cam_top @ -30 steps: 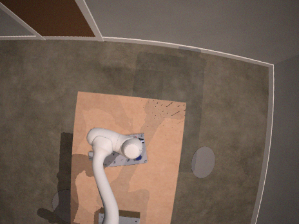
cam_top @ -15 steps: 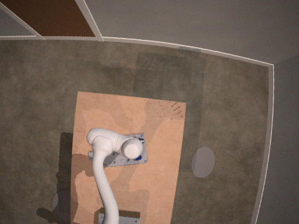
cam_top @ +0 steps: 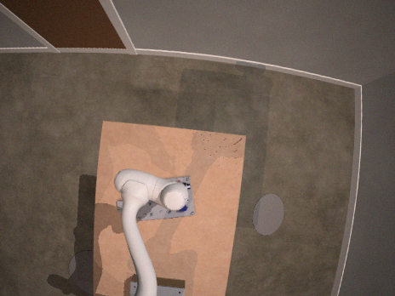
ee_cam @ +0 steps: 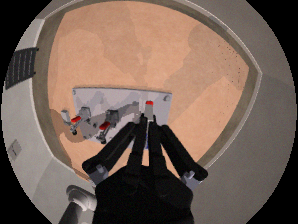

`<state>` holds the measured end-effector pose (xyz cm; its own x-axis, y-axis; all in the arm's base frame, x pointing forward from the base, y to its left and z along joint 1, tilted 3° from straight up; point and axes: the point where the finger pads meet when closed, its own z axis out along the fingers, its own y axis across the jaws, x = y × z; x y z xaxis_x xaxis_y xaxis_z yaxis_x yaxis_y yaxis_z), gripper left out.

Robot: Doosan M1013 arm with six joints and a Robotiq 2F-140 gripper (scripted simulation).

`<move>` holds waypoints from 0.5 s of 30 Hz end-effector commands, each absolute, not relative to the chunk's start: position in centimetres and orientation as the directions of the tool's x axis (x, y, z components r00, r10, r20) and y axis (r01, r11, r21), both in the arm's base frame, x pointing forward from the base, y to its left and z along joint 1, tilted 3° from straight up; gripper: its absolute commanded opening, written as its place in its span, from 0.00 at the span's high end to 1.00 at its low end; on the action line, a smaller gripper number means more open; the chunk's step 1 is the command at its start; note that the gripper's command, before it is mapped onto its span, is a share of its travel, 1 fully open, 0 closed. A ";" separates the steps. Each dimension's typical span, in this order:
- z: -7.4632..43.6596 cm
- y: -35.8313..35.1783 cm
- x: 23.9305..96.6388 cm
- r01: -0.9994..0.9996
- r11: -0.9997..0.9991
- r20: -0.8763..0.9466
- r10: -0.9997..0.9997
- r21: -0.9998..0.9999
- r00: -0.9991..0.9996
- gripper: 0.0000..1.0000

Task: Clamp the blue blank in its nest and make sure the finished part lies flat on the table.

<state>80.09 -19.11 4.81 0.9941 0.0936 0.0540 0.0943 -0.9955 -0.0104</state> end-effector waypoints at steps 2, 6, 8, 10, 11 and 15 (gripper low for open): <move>5.5 -19.3 79.8 0.094 -0.996 0.049 0.093 -0.009 0.994 1.00; 6.1 -19.3 79.7 0.094 -0.996 0.049 0.093 -0.009 0.994 1.00; 6.3 -19.3 79.7 0.094 -0.996 0.049 0.093 -0.009 0.994 1.00; 6.4 -19.3 79.7 0.094 -0.996 0.049 0.093 -0.009 0.994 1.00; 6.4 -19.3 79.7 0.094 -0.996 0.049 0.093 -0.009 0.994 1.00; 6.4 -19.3 79.7 0.094 -0.996 0.049 0.093 -0.009 0.994 1.00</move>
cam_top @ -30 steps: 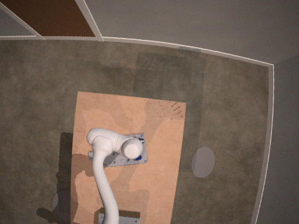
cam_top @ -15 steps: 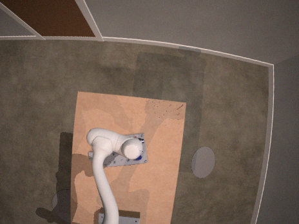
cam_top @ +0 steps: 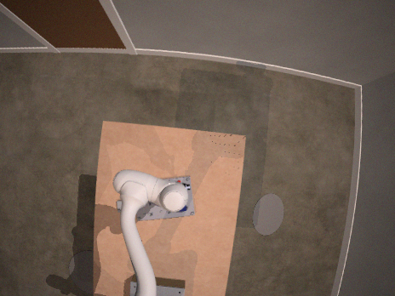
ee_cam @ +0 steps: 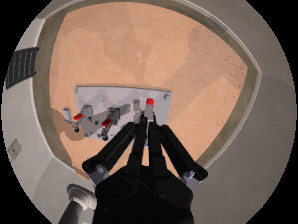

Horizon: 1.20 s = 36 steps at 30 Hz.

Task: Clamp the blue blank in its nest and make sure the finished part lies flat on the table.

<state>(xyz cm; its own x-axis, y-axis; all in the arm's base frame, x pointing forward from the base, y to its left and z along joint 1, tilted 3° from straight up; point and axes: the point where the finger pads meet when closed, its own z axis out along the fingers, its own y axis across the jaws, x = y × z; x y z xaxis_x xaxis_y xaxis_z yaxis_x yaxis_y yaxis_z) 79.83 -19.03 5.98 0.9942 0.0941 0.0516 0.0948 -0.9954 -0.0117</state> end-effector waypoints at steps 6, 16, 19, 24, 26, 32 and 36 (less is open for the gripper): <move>6.4 -19.3 79.7 0.094 -0.996 0.049 0.093 -0.009 0.994 1.00; 6.1 -19.3 79.8 0.094 -0.996 0.049 0.093 -0.009 0.994 1.00; 5.8 -19.4 80.0 0.094 -0.996 0.049 0.093 -0.009 0.994 1.00; 5.3 -19.4 80.2 0.094 -0.996 0.049 0.093 -0.009 0.994 1.00; 5.2 -19.4 80.2 0.094 -0.996 0.049 0.093 -0.009 0.994 1.00; 5.2 -19.4 80.2 0.094 -0.996 0.049 0.093 -0.009 0.994 1.00; 5.2 -19.4 80.2 0.094 -0.996 0.049 0.093 -0.009 0.994 1.00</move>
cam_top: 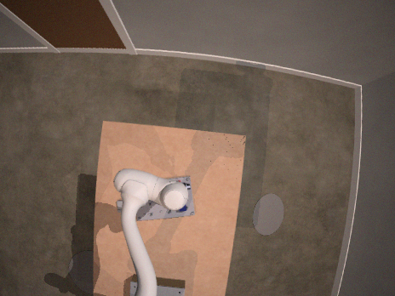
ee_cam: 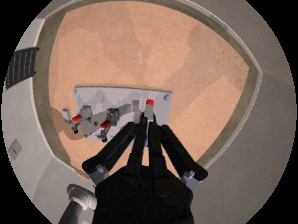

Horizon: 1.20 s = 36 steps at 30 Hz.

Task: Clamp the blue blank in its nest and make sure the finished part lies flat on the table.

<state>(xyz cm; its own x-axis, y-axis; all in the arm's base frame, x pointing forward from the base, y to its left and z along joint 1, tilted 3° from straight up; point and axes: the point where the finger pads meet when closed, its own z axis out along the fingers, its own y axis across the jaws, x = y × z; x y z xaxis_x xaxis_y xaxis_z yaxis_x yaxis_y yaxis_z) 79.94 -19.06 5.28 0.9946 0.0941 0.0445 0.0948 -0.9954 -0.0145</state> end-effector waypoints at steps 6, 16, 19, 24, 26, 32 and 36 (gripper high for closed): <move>5.1 -19.4 80.2 0.094 -0.996 0.049 0.093 -0.009 0.994 1.00; 4.8 -19.5 80.5 0.094 -0.996 0.049 0.093 -0.009 0.994 1.00; 4.7 -19.6 80.6 0.094 -0.996 0.049 0.093 -0.009 0.994 1.00; 4.6 -19.6 80.6 0.094 -0.996 0.049 0.093 -0.009 0.994 1.00; 4.6 -19.6 80.6 0.094 -0.996 0.049 0.093 -0.009 0.994 1.00; 4.6 -19.6 80.6 0.094 -0.996 0.049 0.093 -0.009 0.994 1.00; 4.6 -19.6 80.6 0.094 -0.996 0.049 0.093 -0.009 0.994 1.00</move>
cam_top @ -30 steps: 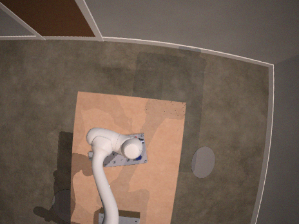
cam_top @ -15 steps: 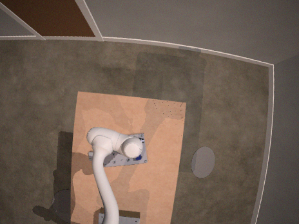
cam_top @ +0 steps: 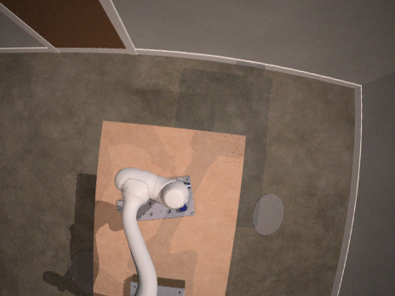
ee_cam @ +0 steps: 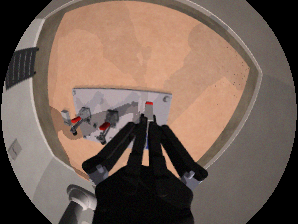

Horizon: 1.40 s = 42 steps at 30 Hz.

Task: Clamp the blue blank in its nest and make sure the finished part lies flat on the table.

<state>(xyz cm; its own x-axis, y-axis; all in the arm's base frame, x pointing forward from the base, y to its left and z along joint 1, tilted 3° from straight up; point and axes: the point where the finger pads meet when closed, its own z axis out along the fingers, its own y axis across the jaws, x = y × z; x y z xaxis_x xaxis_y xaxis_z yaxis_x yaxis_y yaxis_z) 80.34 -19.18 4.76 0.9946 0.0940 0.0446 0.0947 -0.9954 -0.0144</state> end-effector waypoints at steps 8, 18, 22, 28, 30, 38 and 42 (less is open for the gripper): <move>4.4 -19.6 80.6 0.094 -0.996 0.049 0.093 -0.009 0.994 1.00; 4.4 -19.6 80.6 0.094 -0.996 0.049 0.093 -0.009 0.994 1.00; 4.3 -19.6 80.6 0.094 -0.996 0.049 0.093 -0.009 0.994 1.00; 4.2 -19.6 80.6 0.094 -0.996 0.049 0.093 -0.009 0.994 1.00; 4.2 -19.6 80.6 0.094 -0.996 0.049 0.093 -0.009 0.994 1.00; 4.1 -19.6 80.6 0.094 -0.996 0.049 0.093 -0.009 0.994 1.00; 4.0 -19.6 80.6 0.094 -0.996 0.049 0.093 -0.009 0.994 1.00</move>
<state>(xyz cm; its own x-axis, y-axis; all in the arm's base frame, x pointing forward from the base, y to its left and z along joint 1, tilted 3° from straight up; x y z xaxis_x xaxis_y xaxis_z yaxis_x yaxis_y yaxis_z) 80.53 -19.25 4.36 0.9945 0.0938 0.0471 0.0945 -0.9954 -0.0131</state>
